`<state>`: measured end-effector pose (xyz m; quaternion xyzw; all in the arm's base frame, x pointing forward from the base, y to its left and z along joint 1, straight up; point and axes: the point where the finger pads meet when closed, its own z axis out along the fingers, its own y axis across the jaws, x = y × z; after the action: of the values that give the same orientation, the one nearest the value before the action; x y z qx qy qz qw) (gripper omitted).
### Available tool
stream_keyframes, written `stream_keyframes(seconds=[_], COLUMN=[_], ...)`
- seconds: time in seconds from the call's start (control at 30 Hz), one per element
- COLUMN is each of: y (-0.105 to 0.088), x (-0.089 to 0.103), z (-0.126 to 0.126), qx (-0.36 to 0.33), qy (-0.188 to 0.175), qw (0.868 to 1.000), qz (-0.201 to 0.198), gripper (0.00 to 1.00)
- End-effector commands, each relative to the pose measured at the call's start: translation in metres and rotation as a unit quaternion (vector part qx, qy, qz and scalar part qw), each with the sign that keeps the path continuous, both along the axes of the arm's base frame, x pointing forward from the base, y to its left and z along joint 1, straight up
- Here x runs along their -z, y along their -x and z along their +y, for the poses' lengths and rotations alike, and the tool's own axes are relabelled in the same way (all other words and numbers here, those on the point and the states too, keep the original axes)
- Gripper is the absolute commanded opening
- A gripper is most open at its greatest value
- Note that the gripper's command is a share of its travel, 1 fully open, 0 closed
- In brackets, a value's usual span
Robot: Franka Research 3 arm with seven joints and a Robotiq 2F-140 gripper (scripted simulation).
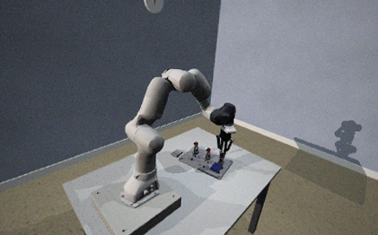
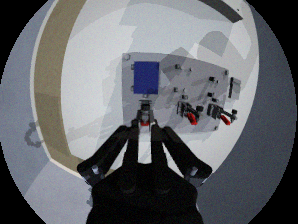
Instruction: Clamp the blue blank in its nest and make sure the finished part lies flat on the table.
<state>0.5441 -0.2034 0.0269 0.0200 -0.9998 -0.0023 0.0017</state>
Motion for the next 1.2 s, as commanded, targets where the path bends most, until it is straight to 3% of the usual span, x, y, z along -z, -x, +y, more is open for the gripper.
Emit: stream_keyframes(seconds=[0.0,1.17], y=[-0.003,-0.019], x=[0.0,0.002], z=[0.001,0.001], qx=[-0.003,-0.003], qy=[0.0,0.0], qw=[1.0,1.0], qz=[-0.002,-0.002], gripper=[0.0,0.0])
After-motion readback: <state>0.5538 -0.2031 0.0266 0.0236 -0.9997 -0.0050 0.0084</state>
